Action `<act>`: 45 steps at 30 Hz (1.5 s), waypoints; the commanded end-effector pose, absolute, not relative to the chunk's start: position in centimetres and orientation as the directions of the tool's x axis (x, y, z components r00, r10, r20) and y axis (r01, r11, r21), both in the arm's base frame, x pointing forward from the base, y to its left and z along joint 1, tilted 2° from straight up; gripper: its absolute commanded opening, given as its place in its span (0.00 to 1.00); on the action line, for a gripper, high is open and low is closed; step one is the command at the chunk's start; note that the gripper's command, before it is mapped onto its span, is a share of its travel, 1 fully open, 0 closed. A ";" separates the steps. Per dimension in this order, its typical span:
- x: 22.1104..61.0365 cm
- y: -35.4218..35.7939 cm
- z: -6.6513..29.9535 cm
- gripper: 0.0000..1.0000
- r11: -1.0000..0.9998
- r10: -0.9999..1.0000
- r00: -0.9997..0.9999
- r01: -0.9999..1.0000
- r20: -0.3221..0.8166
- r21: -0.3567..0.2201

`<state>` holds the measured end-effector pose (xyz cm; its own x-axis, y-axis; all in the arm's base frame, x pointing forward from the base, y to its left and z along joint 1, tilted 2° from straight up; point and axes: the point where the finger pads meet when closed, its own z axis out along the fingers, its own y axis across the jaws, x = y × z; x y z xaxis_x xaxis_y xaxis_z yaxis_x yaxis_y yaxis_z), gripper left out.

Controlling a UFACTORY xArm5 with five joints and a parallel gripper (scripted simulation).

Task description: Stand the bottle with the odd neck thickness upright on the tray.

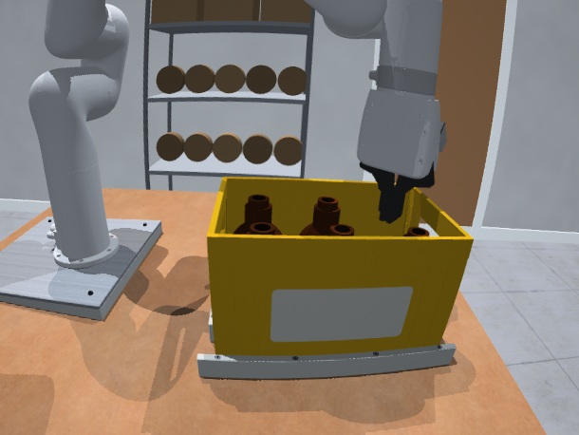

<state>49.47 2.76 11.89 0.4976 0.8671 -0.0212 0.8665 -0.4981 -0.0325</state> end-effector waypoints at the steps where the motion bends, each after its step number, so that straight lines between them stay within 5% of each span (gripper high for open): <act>1: 49.6 2.8 12.1 0.00 -0.498 0.867 0.498 0.867 -0.019 -0.029; 22: 49.6 2.8 12.1 0.00 -0.498 0.867 0.498 0.867 -0.019 -0.029; 23: 49.6 2.8 12.1 0.65 -0.498 0.867 0.498 0.867 -0.019 -0.029; 45: 49.6 2.8 12.1 0.65 -0.498 0.867 0.498 0.867 -0.019 -0.029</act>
